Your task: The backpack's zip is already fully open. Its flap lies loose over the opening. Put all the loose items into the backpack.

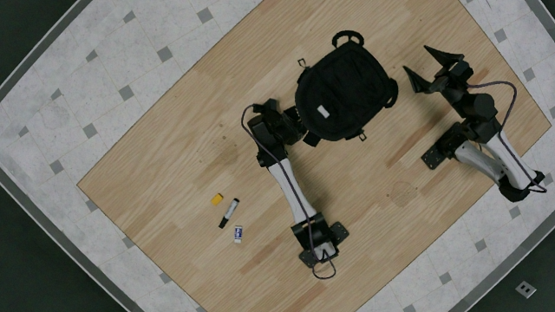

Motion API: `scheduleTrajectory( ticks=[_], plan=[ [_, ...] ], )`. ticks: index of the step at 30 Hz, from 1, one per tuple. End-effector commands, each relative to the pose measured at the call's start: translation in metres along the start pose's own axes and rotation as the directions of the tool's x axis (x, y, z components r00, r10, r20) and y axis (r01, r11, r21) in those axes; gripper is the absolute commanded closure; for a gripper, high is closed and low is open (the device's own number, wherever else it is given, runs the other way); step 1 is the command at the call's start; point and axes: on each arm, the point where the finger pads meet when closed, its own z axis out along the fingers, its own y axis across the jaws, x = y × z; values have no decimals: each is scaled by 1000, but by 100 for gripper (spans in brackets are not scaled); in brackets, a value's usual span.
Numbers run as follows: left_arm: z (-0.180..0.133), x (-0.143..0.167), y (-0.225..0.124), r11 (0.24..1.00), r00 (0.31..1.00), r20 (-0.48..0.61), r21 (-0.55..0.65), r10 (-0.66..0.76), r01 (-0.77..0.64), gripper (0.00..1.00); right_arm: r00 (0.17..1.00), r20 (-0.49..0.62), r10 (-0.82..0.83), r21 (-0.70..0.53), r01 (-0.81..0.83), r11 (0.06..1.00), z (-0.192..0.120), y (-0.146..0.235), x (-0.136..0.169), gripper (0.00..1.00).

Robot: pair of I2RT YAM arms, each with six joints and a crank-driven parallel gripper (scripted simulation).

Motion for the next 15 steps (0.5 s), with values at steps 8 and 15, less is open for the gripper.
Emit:
scheduleTrajectory(
  ticks=[8, 15],
  plan=[
    [-19, -3, -47, 999, 998, 40, 20, 50, -50, 100, 1000, 14, -2, -2, 2, 1000, -1, 0, -5, 10],
    [-20, -2, -65, 999, 998, 41, 21, 50, -50, 100, 1000, 14, -2, -2, 2, 1000, -1, 0, -5, 10]
  ],
)
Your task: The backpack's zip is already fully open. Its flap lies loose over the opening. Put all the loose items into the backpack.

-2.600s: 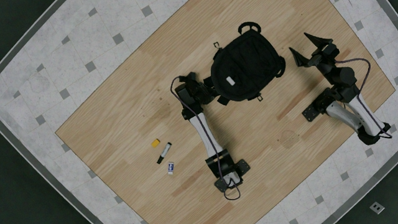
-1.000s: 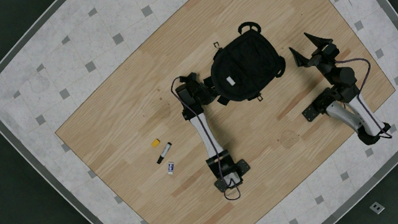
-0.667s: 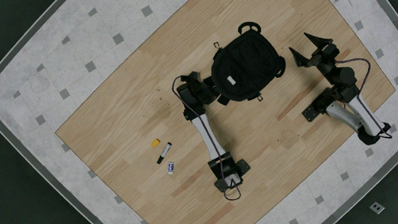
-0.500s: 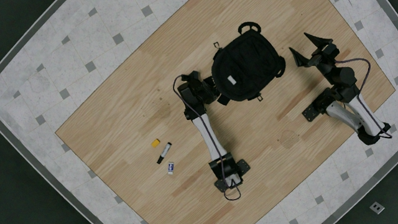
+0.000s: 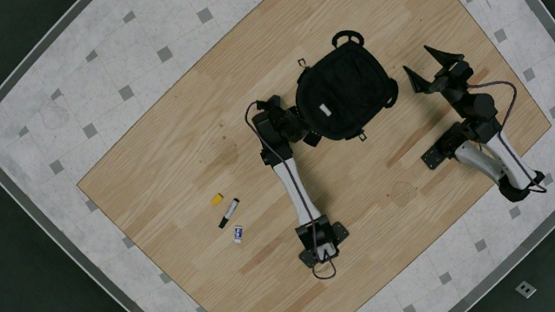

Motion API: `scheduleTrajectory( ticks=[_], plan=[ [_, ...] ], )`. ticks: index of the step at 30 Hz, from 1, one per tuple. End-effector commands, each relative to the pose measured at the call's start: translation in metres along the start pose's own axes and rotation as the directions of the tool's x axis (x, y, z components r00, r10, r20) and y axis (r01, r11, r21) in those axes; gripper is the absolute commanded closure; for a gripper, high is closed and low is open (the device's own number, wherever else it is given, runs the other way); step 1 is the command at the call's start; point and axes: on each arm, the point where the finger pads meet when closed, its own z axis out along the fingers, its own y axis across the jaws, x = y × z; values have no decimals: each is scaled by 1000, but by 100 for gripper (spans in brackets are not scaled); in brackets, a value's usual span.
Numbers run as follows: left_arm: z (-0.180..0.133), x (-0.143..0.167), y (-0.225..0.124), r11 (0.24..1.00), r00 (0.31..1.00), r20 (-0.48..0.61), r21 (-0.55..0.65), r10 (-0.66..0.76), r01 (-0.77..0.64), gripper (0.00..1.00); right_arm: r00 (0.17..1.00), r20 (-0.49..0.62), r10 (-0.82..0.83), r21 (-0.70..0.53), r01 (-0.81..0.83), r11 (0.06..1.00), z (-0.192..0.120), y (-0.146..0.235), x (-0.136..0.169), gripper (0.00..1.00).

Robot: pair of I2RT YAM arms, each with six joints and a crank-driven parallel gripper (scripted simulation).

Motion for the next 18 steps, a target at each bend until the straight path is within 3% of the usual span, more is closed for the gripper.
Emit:
scheduleTrajectory(
  ticks=[1, 18],
  plan=[
    [-18, -2, -40, 998, 998, 41, 23, 50, -51, 100, 1000, 14, -2, -2, 2, 1000, -1, 0, -5, 10],
    [-3, -2, -55, 1000, 1000, 13, 10, 17, -17, 100, 1000, 14, -2, -2, 2, 1000, -1, 0, -5, 10]
  ],
)
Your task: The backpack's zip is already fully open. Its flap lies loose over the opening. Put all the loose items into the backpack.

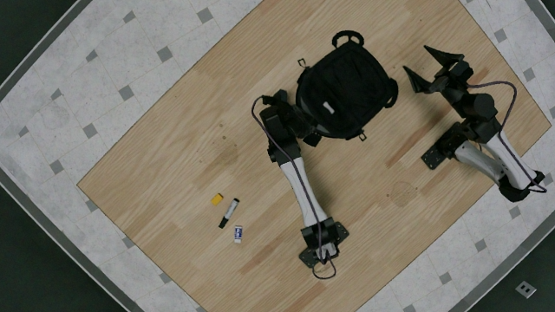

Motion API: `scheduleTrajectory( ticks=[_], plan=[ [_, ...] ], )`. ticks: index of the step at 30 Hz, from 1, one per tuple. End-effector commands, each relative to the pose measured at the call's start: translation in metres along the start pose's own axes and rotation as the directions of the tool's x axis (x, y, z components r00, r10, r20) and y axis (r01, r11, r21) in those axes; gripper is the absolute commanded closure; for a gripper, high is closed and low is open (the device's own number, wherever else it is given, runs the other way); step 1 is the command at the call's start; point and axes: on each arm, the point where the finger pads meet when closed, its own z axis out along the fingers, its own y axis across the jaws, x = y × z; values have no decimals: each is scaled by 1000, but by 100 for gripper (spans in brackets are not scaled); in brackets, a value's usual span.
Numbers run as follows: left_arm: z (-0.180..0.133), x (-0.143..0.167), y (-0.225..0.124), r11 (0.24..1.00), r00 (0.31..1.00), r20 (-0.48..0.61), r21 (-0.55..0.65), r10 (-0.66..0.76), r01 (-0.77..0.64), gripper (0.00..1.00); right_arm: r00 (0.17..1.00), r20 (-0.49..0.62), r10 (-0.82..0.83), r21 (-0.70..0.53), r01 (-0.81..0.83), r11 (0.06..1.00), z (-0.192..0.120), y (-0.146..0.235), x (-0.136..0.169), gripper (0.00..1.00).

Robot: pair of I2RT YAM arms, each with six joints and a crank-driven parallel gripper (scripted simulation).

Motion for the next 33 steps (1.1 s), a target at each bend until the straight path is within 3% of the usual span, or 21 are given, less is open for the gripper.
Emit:
scheduleTrajectory(
  ticks=[1, 33],
  plan=[
    [0, -2, -16, 1000, 1000, 2, 4, 2, -2, 100, 1000, 14, -2, -2, 2, 1000, -1, 0, -5, 10],
    [40, -3, -77, 1000, 1000, 1, -1, -3, 3, 100, 1000, 14, -2, -2, 2, 1000, -1, 0, -5, 10]
  ],
)
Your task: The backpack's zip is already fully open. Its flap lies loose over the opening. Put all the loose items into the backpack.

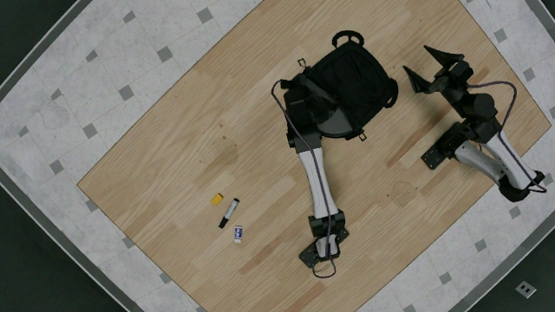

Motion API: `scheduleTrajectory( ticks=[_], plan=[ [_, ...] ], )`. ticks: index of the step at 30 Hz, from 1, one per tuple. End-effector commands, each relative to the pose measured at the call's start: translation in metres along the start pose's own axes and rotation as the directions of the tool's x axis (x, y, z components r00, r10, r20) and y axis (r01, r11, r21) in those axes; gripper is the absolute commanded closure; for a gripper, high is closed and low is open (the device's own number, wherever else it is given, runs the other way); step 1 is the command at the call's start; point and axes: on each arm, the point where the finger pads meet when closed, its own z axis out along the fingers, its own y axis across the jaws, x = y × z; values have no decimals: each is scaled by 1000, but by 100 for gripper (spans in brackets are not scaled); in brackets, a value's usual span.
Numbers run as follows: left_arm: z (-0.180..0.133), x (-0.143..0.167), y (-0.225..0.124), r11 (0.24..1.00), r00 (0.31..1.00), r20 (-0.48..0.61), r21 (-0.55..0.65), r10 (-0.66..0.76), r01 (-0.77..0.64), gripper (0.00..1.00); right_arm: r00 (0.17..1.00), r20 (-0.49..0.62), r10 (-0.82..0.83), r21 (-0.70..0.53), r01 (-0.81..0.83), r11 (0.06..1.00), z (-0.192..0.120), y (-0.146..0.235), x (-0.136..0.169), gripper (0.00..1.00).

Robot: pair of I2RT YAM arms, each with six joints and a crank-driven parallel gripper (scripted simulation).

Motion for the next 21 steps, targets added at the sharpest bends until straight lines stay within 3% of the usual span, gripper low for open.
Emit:
scheduleTrajectory(
  ticks=[1, 13, 14, 21],
  plan=[
    [6, -3, -12, 1000, 1000, 6, 3, -6, 6, 100, 1000, 14, -2, -2, 2, 1000, -1, 0, -5, 10],
    [23, -6, -24, 1000, 1000, 15, 10, 4, -4, 100, 1000, 14, -2, -2, 2, 1000, -1, 0, -5, 10],
    [38, -5, -34, 1000, 1000, 12, 8, 1, -1, 100, 1000, 14, -2, -2, 2, 1000, -1, 0, -5, 10],
    [50, -7, -37, 1000, 1000, 17, 13, 7, -7, 100, 1000, 14, -2, -2, 2, 1000, -1, 0, -5, 10]
  ],
)
